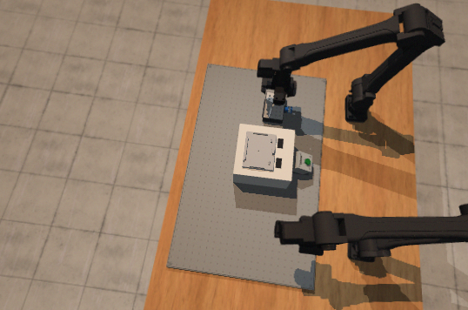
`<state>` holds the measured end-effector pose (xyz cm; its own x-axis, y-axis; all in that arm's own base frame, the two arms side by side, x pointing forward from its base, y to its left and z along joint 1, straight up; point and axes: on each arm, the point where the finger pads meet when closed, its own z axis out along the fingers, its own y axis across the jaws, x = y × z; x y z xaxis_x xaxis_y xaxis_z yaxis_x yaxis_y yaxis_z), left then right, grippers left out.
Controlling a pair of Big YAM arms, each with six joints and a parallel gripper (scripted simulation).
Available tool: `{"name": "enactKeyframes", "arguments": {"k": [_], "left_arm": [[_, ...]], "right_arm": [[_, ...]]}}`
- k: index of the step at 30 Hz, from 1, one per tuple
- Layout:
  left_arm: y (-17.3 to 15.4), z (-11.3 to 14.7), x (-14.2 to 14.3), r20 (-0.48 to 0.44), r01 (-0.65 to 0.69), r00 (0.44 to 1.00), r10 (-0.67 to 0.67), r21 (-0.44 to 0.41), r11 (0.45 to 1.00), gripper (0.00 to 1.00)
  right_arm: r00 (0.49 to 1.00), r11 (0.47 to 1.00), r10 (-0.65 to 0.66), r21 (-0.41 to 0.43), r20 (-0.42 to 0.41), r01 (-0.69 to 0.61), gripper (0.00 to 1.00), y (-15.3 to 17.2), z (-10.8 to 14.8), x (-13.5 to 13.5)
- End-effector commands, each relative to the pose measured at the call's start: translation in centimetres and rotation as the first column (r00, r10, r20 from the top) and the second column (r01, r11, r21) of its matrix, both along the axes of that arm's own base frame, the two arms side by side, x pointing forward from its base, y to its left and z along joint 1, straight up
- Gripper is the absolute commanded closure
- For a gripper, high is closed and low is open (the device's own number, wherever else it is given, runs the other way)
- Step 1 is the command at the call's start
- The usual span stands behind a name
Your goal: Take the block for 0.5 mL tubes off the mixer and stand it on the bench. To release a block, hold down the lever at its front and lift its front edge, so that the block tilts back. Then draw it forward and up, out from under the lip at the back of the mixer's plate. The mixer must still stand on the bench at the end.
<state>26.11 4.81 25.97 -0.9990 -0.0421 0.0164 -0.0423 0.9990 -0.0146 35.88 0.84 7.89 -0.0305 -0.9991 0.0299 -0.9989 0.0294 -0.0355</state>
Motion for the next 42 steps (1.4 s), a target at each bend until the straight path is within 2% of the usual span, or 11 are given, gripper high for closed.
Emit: {"name": "enactKeyframes", "arguments": {"k": [1, 9, 16, 27, 34, 42], "left_arm": [[0.5, 1.6, 0.8, 0.048, -0.018, 0.999, 0.018, 0.011, 1.000, 1.00], [0.4, 0.3, 0.2, 0.018, -0.018, 1.000, 0.018, 0.005, 1.000, 1.00], [0.4, 0.0, 0.0, 0.010, -0.018, 1.000, 0.018, 0.004, 1.000, 1.00], [0.6, 1.7, 1.0, 0.056, -0.018, 0.998, 0.017, 0.012, 1.000, 1.00], [0.6, 2.1, 1.2, 0.064, -0.018, 0.998, 0.017, 0.014, 1.000, 1.00], [0.6, 2.4, 1.3, 0.073, -0.018, 0.997, 0.017, 0.015, 1.000, 1.00]], "right_arm": [[1.000, 1.000, -0.016, 0.005, 0.018, 0.016, 0.00, -0.2, 1.5, 1.1], [0.999, 1.000, -0.016, 0.006, 0.050, 0.015, 0.00, -0.1, 3.8, 1.7], [0.999, 1.000, -0.015, 0.005, 0.033, 0.015, 0.00, -0.1, 2.5, 1.5], [1.000, 1.000, -0.013, 0.004, -0.003, 0.013, 0.00, -0.1, 0.7, 0.2], [1.000, 1.000, -0.012, 0.005, 0.022, 0.012, 0.00, 0.0, 1.8, 1.1], [0.999, 1.000, -0.002, 0.004, 0.046, 0.002, 0.00, -0.6, 5.4, 2.0]]}}
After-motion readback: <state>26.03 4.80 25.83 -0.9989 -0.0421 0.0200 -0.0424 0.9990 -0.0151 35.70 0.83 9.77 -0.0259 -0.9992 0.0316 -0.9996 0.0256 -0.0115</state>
